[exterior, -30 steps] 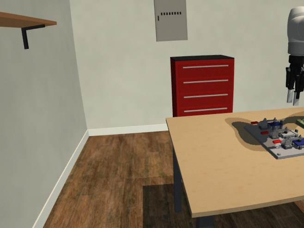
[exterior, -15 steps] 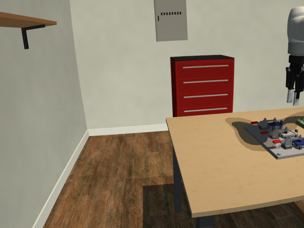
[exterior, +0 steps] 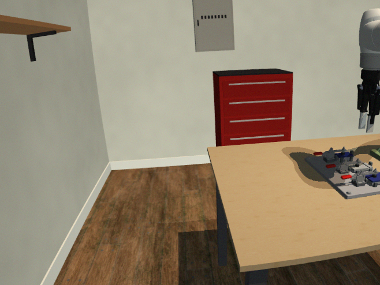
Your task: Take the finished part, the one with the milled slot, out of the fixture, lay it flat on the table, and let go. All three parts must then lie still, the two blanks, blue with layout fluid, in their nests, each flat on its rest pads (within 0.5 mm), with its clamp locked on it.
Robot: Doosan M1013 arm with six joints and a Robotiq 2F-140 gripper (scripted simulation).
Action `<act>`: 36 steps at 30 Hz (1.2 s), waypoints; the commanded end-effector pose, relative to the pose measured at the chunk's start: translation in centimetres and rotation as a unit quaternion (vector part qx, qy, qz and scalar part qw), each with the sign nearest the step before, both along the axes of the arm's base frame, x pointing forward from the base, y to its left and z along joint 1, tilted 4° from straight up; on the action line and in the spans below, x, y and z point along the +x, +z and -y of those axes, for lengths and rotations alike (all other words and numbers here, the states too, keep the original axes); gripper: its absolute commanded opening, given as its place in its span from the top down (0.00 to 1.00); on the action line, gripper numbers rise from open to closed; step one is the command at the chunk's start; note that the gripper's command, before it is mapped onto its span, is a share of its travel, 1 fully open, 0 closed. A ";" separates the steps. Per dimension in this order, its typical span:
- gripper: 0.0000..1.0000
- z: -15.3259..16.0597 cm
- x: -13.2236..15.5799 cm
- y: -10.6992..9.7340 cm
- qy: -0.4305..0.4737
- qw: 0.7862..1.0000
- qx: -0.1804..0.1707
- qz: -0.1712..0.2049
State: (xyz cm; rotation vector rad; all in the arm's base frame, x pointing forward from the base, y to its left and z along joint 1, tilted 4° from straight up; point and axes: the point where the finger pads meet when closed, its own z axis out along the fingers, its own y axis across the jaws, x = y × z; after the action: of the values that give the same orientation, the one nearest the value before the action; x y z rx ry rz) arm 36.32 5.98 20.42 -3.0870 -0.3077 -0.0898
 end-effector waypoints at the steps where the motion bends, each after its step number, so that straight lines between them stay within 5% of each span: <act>1: 0.72 0.0 0.0 -0.5 0.000 1.000 0.000 0.000; 17: 0.72 -0.2 0.3 -5.6 0.000 1.000 0.000 0.000; 28: 0.72 -0.3 0.6 -5.8 0.000 1.000 0.000 0.000; 36: 0.72 -0.9 3.5 -5.6 0.000 1.000 0.000 0.000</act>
State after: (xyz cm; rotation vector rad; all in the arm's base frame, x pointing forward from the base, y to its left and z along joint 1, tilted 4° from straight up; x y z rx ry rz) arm 38.77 6.66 14.74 -3.0869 -0.3079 -0.0899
